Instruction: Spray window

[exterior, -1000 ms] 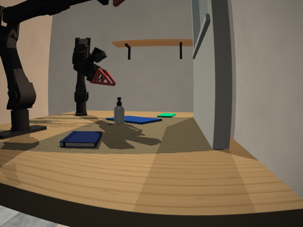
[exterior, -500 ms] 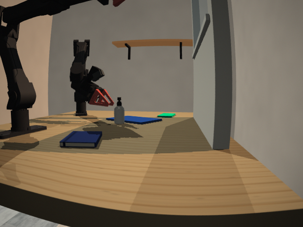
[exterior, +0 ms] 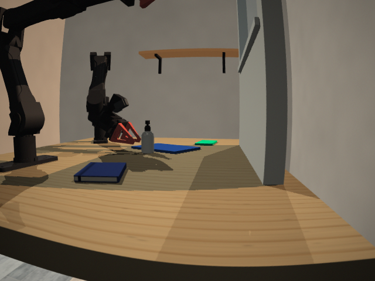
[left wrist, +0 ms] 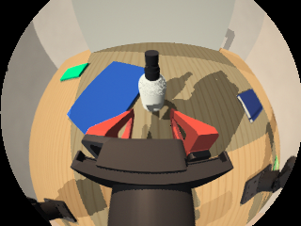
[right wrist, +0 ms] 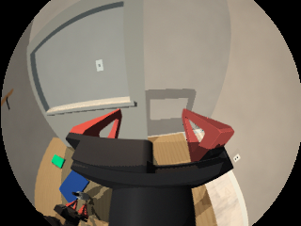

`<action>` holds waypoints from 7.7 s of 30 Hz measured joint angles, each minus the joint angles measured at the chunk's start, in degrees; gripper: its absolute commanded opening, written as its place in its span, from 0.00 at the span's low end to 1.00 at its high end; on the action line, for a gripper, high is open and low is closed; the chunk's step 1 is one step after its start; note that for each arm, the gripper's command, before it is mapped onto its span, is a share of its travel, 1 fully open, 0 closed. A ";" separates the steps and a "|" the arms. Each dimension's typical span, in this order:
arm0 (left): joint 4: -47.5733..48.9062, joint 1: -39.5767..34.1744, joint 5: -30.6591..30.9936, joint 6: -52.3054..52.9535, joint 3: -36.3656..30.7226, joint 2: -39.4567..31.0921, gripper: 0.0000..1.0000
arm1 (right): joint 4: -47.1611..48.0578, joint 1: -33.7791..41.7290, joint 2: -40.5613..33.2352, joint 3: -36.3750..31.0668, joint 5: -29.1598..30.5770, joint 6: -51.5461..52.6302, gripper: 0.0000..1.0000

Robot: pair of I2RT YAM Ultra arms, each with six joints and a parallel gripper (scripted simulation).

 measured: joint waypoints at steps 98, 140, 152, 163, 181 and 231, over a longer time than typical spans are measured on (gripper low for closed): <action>1.77 7.74 5.77 8.92 6.56 -1.46 0.00 | 0.00 0.00 0.00 0.00 0.00 0.00 1.00; -15.21 21.79 24.00 33.51 25.22 -20.76 0.00 | 0.00 0.00 0.00 0.00 0.00 0.00 1.00; -15.45 21.79 23.78 33.42 26.88 -21.66 0.00 | 0.00 0.00 0.00 0.00 0.00 0.00 1.00; -16.41 21.75 23.78 33.55 27.89 -21.49 0.00 | 0.00 0.00 0.00 0.00 0.00 0.00 1.00; -16.68 21.75 23.85 33.62 27.89 -21.35 0.00 | 0.00 0.00 0.00 0.00 0.00 0.00 1.00; -16.90 21.75 23.89 33.86 27.65 -21.16 0.00 | 0.00 0.00 0.00 0.00 0.00 0.00 0.00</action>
